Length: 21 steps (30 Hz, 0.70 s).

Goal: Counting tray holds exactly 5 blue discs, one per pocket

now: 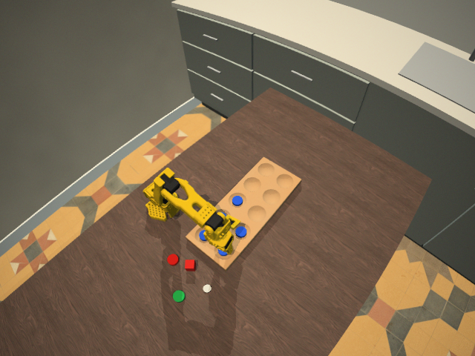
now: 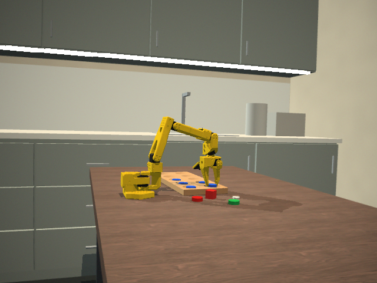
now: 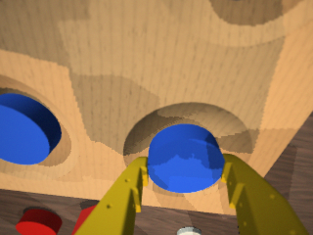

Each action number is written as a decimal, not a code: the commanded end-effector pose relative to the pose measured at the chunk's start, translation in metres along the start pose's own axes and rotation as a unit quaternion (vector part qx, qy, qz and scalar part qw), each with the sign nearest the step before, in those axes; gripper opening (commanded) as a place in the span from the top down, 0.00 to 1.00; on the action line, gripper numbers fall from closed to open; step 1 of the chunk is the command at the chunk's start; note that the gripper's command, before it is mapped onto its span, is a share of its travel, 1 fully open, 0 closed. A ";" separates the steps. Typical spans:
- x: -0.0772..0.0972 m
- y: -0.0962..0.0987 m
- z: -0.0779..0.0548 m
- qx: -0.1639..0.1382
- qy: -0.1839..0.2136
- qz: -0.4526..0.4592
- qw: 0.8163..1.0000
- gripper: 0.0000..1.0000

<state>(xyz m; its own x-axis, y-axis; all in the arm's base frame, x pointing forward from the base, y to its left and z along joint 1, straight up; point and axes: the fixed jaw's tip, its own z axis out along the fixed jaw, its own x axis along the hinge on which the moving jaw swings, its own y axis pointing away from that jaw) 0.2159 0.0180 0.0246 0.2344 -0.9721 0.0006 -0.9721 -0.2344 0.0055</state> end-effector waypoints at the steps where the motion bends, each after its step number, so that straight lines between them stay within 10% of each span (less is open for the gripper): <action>1: 0.000 -0.009 -0.012 0.037 0.005 0.000 0.999 0.85; 21: 0.000 -0.008 -0.022 0.037 0.005 0.000 0.999 0.73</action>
<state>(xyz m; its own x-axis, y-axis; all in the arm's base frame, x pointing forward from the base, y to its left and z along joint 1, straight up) 0.2147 0.0179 0.0277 0.2344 -0.9721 -0.0001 -0.9721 -0.2344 0.0103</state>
